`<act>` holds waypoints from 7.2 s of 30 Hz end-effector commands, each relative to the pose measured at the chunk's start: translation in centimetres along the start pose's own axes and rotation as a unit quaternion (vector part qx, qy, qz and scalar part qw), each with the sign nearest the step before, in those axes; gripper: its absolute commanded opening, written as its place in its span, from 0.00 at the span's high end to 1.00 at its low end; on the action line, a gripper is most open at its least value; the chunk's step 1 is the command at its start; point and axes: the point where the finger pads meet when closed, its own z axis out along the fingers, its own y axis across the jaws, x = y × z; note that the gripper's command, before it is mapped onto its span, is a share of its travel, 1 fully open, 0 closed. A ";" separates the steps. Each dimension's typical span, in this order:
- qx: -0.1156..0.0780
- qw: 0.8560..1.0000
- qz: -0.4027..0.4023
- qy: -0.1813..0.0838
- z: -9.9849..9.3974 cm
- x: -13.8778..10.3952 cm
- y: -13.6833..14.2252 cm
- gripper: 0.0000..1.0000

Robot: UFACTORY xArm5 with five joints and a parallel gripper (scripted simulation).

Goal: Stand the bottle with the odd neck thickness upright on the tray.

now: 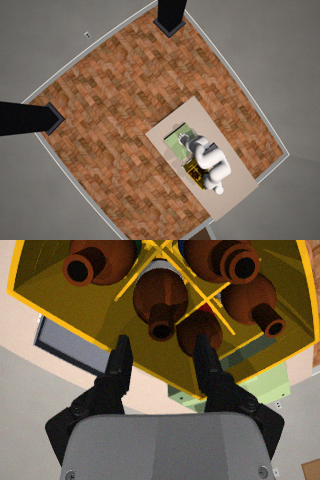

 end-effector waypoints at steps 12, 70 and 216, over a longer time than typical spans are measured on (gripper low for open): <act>0.001 1.000 0.000 0.002 -0.1 0.1 -0.1 0.35; 0.001 1.000 0.000 0.002 3.9 0.1 -0.1 0.35; 0.001 1.000 0.000 0.002 -4.4 0.1 0.0 0.35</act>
